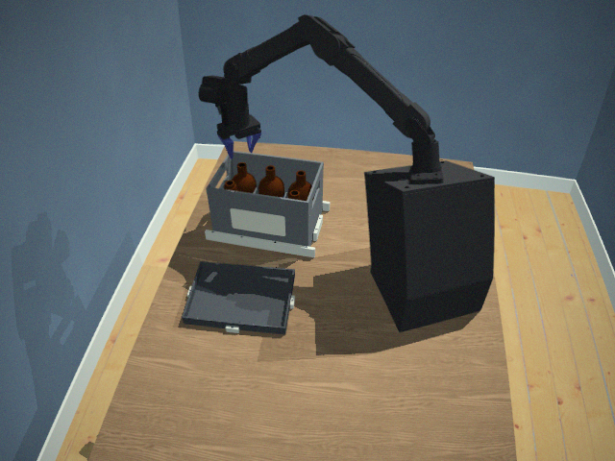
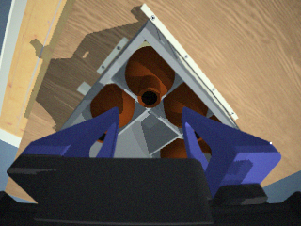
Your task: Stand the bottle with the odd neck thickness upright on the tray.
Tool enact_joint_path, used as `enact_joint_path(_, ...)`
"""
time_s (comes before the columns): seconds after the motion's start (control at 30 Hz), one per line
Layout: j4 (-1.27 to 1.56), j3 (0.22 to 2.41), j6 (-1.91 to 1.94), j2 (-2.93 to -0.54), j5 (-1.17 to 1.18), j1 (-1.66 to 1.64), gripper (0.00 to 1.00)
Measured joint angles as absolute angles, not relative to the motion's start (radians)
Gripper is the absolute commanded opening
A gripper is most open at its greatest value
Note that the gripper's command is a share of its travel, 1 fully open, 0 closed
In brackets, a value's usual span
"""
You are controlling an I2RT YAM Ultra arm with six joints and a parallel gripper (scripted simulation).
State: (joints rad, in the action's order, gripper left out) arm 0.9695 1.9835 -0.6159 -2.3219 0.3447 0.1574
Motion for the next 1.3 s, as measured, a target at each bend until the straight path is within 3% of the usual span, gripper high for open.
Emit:
enact_joint_path(0.93, 1.063, 2.022, -0.64, -2.292, 0.351, 0.141, 0.61)
enact_joint_path(0.97, 1.063, 2.022, -0.64, -2.292, 0.351, 0.141, 0.0)
enact_joint_path(1.3, 1.064, 2.022, -0.64, -2.292, 0.351, 0.141, 0.0)
